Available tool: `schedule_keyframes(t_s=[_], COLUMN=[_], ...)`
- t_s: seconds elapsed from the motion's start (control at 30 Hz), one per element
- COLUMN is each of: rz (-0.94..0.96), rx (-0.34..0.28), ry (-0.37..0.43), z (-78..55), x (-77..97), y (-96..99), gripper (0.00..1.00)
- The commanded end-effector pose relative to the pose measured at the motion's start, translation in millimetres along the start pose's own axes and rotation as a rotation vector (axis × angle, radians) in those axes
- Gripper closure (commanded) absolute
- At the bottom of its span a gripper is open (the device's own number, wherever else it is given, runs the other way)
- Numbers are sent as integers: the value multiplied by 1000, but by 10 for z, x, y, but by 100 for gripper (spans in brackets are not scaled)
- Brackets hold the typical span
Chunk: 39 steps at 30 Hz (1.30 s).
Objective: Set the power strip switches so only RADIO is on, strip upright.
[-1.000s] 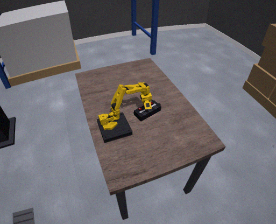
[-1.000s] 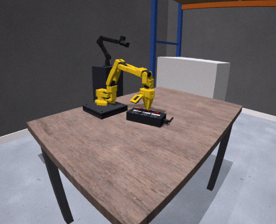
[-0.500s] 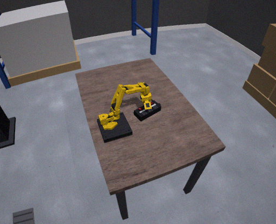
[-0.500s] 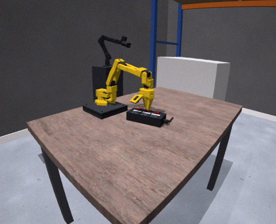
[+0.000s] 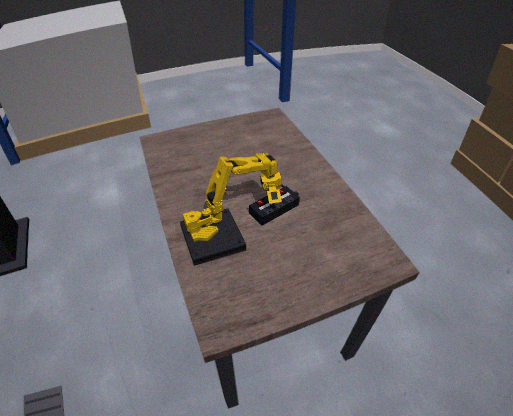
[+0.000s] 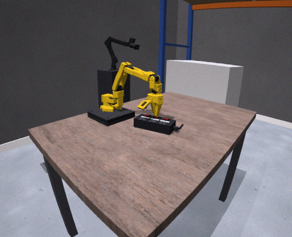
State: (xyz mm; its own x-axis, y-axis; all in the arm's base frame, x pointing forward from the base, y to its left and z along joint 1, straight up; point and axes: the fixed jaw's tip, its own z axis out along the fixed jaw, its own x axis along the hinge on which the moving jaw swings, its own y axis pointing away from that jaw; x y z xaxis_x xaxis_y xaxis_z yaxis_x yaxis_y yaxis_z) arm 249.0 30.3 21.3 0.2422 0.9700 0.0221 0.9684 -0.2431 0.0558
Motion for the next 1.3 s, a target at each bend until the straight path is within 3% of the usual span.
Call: schedule_keyframes(t_s=[0.0,0.6,1.27], rz=[-9,-9,-8], rx=[55,55,55], ry=[-22,-22,-22], z=[148,172,-86], x=[-33,-37,-9], y=[-84,-97,-17], gripper=[100,100,100])
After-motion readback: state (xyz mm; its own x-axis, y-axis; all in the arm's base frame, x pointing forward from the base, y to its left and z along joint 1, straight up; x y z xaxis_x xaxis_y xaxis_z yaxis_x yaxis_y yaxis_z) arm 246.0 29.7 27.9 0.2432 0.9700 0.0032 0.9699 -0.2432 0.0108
